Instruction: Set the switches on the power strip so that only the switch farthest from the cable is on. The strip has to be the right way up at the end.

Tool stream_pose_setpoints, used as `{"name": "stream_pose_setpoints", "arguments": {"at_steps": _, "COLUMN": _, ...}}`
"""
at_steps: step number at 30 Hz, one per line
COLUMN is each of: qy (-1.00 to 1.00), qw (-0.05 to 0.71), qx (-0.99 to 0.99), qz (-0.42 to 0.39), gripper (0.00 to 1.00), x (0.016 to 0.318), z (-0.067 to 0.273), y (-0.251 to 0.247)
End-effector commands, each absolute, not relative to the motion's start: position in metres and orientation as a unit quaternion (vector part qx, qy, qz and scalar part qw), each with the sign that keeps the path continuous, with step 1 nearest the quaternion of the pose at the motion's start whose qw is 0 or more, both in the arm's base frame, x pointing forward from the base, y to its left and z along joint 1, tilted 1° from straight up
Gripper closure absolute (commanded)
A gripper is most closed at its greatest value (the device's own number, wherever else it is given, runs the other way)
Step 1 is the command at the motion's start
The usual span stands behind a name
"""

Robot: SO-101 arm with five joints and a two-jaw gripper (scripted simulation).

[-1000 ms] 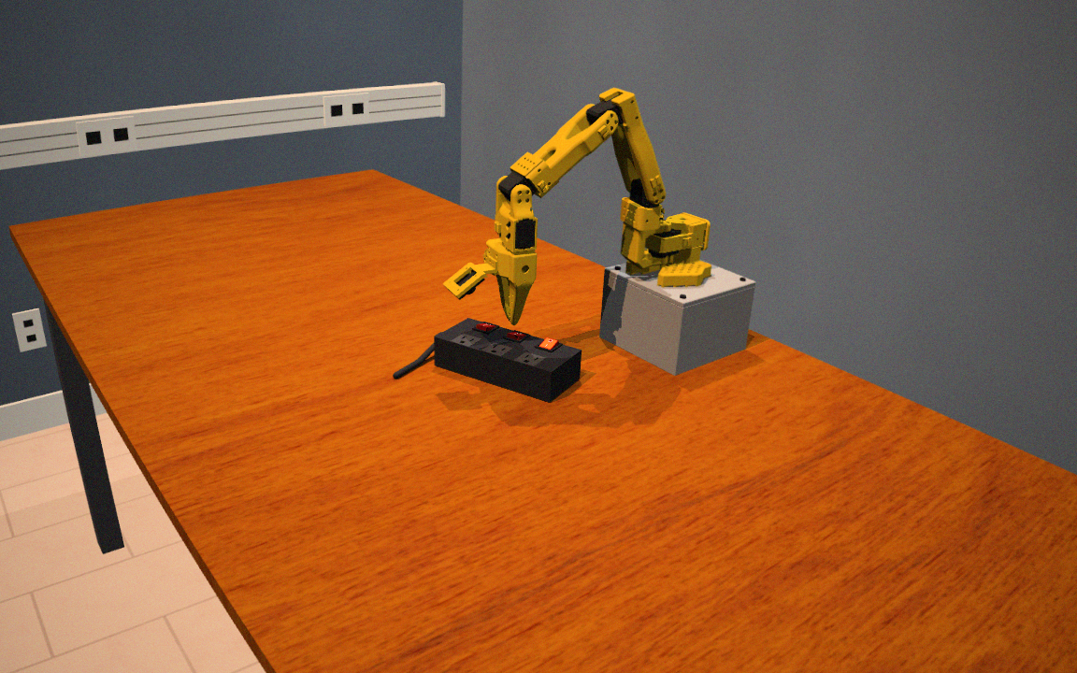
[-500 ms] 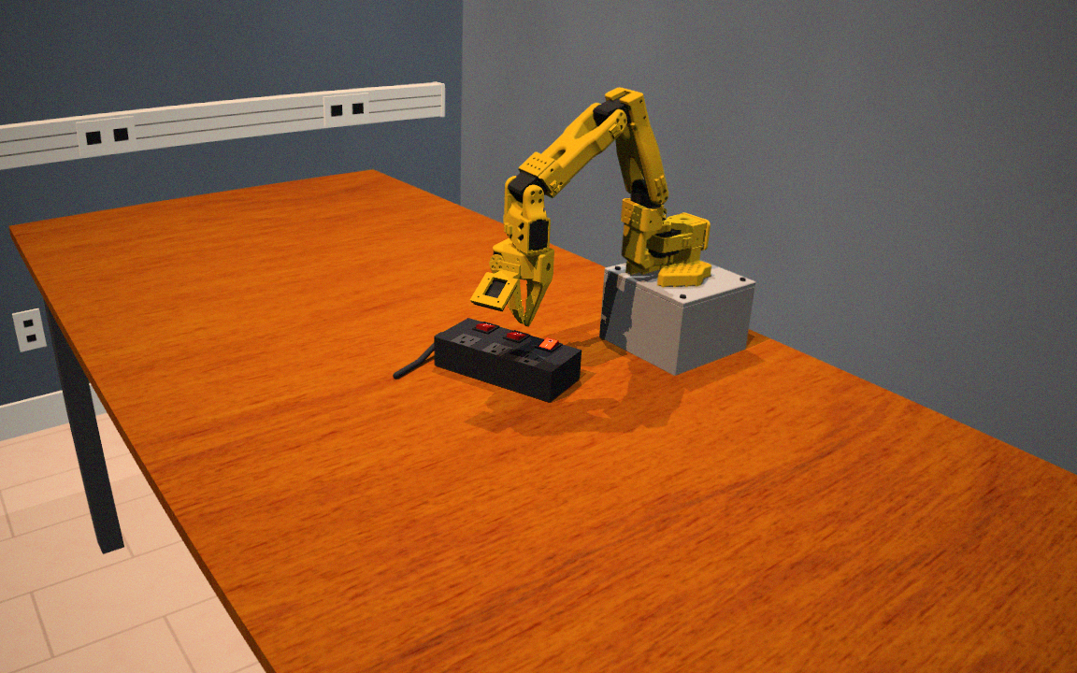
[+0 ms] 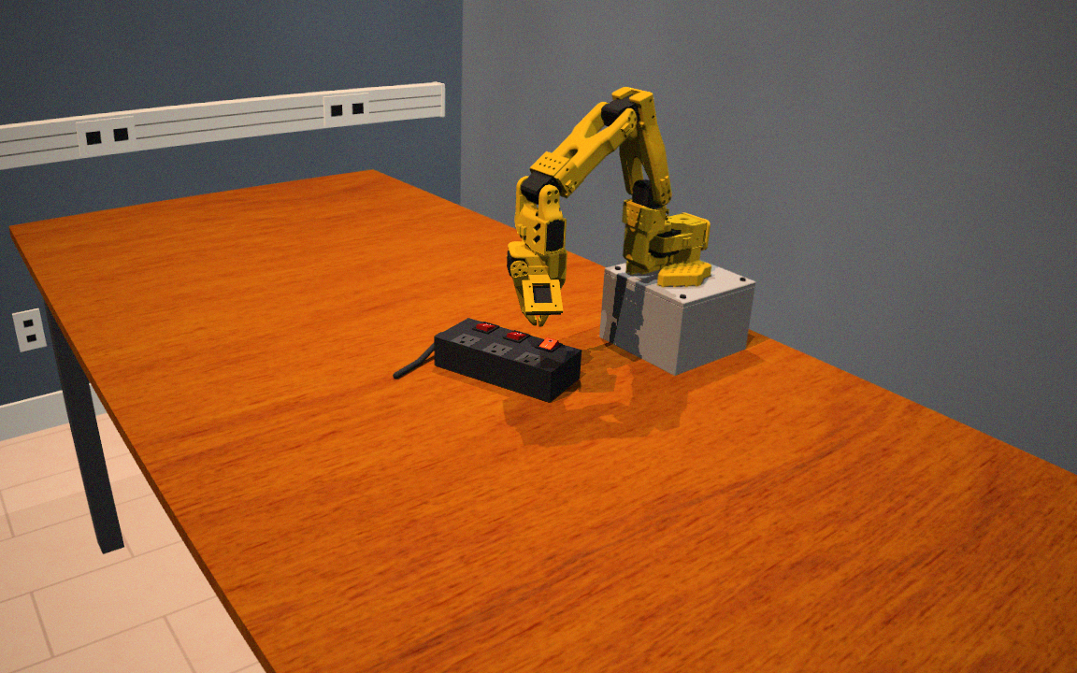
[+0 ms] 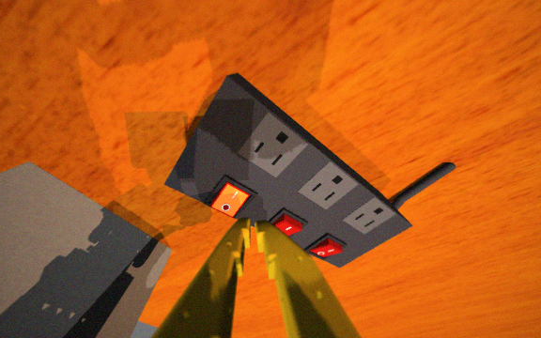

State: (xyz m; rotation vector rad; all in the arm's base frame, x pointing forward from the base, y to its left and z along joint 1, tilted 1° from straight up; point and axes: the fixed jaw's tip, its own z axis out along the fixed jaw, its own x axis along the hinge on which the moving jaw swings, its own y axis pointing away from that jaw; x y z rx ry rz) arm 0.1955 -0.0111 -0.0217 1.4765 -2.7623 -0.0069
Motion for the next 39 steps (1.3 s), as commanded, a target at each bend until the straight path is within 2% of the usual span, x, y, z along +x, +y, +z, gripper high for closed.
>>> {"name": "stream_pose_setpoints", "arguments": {"at_steps": 1, "qy": -0.827, "qw": 0.001, "qx": 0.562, "qz": -0.001, "gripper": 1.0, "x": 0.193, "z": -0.017, "y": -0.004}}
{"name": "stream_pose_setpoints", "arguments": {"at_steps": 11, "qy": -0.693, "qw": 0.001, "qx": 0.721, "qz": -0.001, "gripper": 1.0, "x": 0.191, "z": -0.015, "y": 0.007}}
{"name": "stream_pose_setpoints", "arguments": {"at_steps": 23, "qy": -0.441, "qw": 0.0, "qx": 0.898, "qz": -0.001, "gripper": 1.0, "x": 0.187, "z": -0.011, "y": 0.022}}
{"name": "stream_pose_setpoints", "arguments": {"at_steps": 39, "qy": -0.111, "qw": 0.0, "qx": 0.994, "qz": 0.0, "gripper": 1.0, "x": 0.184, "z": -0.006, "y": 0.041}}
